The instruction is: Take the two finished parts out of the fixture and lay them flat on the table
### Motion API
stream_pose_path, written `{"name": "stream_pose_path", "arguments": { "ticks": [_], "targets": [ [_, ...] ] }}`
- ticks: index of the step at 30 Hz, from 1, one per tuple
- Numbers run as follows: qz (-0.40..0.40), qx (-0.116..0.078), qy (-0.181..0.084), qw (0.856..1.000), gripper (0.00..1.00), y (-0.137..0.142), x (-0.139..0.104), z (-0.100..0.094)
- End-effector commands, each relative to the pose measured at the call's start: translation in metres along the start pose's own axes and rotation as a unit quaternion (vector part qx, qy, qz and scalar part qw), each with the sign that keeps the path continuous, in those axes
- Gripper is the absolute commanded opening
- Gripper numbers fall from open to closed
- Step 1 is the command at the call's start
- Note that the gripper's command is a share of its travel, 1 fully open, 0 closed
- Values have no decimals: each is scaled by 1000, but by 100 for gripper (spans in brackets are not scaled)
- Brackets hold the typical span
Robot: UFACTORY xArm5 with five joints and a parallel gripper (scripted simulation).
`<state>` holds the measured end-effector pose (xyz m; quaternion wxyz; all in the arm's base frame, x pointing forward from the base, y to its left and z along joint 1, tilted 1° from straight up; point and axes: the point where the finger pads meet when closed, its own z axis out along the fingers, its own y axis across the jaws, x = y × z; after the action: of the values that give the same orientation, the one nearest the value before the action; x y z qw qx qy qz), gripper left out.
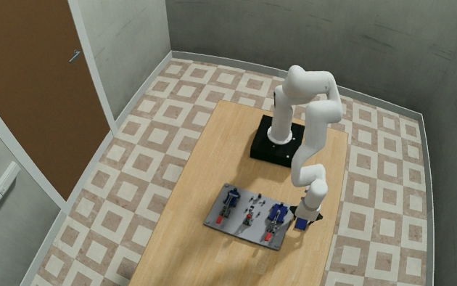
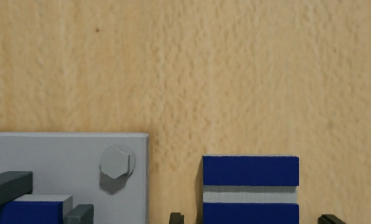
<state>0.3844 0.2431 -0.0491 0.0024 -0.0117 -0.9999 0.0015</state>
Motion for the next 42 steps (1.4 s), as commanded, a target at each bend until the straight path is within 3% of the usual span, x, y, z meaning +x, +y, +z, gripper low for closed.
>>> {"name": "stream_pose_path", "arguments": {
  "ticks": [1, 11, 26, 42],
  "targets": [
    [0, -1, -2, 1000, 82, 1, -2, -2],
    [0, -1, -2, 1000, 82, 1, -2, -15],
    [0, -1, -2, 1000, 82, 0, -2, -73],
    [0, -1, -2, 1000, 82, 0, -2, -101]
  ]
}}
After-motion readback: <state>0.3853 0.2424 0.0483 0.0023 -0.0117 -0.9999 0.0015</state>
